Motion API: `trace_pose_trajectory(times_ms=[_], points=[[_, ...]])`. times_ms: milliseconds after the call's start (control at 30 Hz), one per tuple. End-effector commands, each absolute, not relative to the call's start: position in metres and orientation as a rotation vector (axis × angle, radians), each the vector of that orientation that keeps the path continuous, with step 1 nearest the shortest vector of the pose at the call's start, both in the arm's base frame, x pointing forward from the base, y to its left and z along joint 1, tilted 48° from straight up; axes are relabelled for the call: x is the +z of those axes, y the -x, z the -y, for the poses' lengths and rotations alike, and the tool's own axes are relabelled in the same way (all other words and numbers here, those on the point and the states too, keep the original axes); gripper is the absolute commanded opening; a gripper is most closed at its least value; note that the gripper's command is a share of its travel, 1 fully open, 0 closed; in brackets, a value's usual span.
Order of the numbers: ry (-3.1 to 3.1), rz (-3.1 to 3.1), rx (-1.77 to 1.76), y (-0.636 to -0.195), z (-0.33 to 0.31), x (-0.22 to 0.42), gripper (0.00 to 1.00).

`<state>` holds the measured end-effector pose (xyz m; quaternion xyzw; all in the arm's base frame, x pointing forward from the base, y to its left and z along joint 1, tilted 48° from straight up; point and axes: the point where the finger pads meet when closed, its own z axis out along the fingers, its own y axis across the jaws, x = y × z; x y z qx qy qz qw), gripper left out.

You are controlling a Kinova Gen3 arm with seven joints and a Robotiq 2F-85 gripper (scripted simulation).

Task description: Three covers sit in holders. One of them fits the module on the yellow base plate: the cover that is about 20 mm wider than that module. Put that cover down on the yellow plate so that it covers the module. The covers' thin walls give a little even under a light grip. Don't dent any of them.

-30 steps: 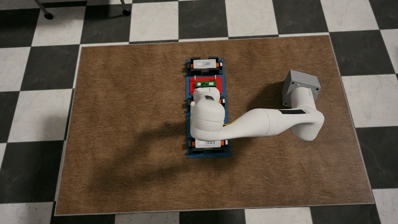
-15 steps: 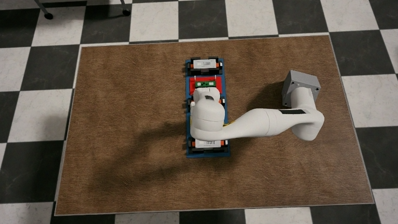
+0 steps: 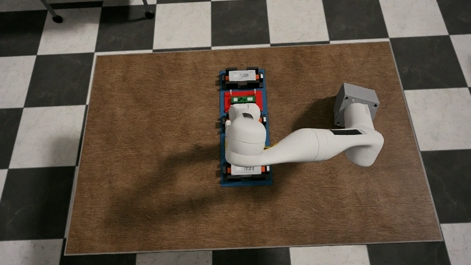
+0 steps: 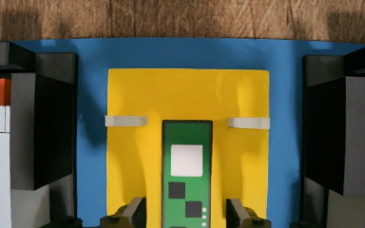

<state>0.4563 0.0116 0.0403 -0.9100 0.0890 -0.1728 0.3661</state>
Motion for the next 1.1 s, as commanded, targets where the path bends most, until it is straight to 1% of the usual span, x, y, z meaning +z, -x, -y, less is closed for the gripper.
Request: trace_pose_trajectory(times_ms=[0,200,233,1067], points=[[2.340,-0.230,-0.446,-0.4565,-0.0108,0.0405,0.55],[2.340,-0.230,-0.446,-0.4565,-0.0108,0.0405,0.55],[2.340,-0.230,-0.446,-0.4565,-0.0108,0.0405,0.00],[2.340,-0.230,-0.446,-0.4565,-0.0108,0.0405,0.00]])
